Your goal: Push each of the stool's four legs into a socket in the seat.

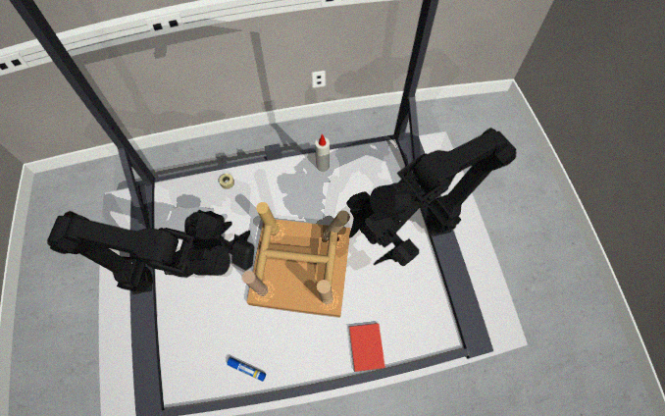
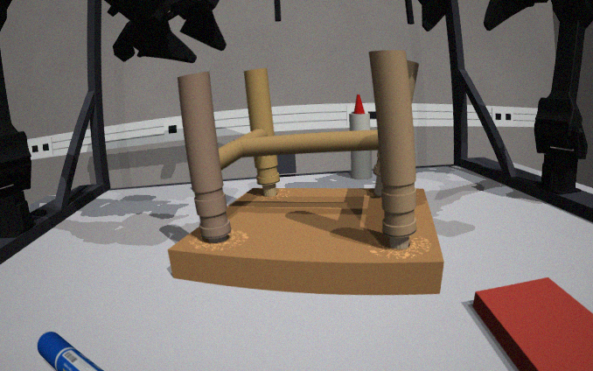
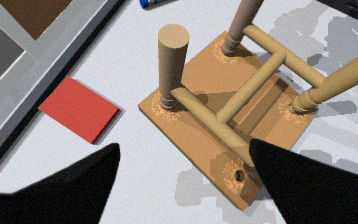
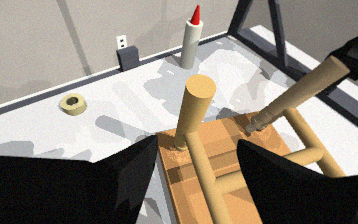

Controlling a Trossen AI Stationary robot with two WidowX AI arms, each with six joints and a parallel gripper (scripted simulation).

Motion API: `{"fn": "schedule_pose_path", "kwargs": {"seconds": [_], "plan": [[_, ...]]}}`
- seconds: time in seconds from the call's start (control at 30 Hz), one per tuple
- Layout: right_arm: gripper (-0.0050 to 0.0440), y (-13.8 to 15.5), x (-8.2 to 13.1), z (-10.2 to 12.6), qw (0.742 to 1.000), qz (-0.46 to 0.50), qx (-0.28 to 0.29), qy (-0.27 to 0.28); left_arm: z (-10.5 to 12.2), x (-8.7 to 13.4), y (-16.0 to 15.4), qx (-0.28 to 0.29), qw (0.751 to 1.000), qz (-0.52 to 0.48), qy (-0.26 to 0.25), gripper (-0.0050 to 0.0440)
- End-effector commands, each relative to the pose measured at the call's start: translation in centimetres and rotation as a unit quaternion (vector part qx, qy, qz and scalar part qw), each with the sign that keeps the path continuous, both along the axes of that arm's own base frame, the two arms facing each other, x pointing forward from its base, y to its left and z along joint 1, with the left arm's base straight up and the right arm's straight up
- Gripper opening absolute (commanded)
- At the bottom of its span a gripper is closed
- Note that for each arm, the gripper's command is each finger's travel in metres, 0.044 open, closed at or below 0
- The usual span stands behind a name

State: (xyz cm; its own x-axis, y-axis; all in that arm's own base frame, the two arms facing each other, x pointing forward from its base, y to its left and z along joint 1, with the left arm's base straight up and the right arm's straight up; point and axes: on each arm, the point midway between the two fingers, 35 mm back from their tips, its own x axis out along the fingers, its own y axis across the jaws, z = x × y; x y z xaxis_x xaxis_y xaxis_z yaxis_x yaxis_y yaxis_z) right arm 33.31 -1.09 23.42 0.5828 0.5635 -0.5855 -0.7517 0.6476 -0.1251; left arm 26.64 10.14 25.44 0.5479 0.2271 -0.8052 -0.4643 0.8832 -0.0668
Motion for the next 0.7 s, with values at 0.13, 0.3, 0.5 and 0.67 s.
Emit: {"fn": "schedule_pose_path", "kwargs": {"seconds": [0.13, 0.3, 0.5, 0.67], "plan": [[0.0260, -8.1, -0.6, 0.4, 0.987, -0.132, 0.058, -0.066, 0.6, 3.0, -7.6, 0.030, 0.994, -0.102, -0.040, 0.0400], [0.0260, -11.7, -2.8, -1.7, 0.976, -0.187, 0.088, -0.068, 0.5, 3.9, -12.6, 0.037, 0.984, -0.166, -0.060, 0.0400], [0.0260, -12.3, -3.9, -3.7, 0.973, -0.200, 0.105, -0.047, -0.2, 4.6, -15.9, 0.048, 0.976, -0.203, -0.068, 0.0400], [0.0260, -12.4, -4.2, -4.1, 0.972, -0.203, 0.108, -0.042, -2.8, 4.2, -18.6, 0.068, 0.973, -0.215, -0.053, 0.0400]]}}
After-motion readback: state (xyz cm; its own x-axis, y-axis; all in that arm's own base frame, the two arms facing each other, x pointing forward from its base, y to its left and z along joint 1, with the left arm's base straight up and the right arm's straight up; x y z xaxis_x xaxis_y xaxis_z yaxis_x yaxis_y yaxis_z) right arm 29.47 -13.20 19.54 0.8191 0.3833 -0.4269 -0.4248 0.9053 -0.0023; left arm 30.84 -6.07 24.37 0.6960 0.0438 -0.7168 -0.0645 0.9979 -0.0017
